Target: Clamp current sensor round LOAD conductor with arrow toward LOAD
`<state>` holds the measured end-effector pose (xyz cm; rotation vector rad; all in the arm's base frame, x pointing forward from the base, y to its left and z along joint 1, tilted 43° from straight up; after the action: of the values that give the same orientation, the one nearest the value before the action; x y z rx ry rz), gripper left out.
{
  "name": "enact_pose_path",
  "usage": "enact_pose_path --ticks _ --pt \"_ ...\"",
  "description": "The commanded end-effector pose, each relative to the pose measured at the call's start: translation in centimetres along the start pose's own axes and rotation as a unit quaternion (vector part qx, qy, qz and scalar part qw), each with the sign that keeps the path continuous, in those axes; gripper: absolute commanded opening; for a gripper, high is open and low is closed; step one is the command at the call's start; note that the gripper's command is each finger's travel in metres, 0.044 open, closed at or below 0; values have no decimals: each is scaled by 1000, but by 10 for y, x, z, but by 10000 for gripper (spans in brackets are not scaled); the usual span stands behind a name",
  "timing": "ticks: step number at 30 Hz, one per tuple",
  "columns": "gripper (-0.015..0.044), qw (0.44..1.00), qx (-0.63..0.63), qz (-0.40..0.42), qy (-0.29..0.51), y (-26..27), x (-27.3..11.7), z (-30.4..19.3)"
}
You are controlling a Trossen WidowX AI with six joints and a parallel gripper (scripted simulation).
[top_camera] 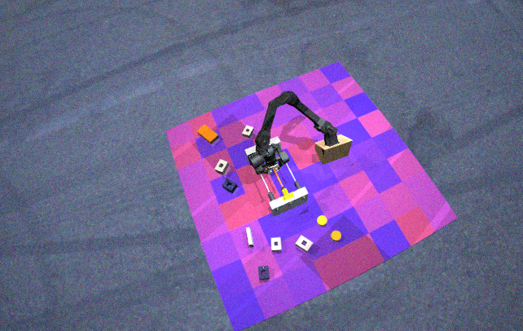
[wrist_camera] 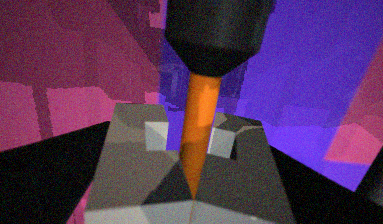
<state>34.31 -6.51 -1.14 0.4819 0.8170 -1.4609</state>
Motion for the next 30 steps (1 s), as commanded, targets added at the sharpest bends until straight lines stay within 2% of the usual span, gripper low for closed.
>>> enact_pose_path --ticks 1,16,30 --pt "0 1000 1 1 0 0 -1 0" --pt "0 1000 0 1 0 0 -1 0" --pt "0 1000 -4 14 -4 -1 -17 0"
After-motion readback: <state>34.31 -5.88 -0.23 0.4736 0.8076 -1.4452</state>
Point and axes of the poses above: the point midway between the two fingers, 35 mm back from their tips, its own x axis out along the fingers, its own y axis across the jaws, z = x × y, the point moved 1 cm from there along -x, back along the fingers, and after that the axes turned 12 degrees about -x, right-handed, at the moved point
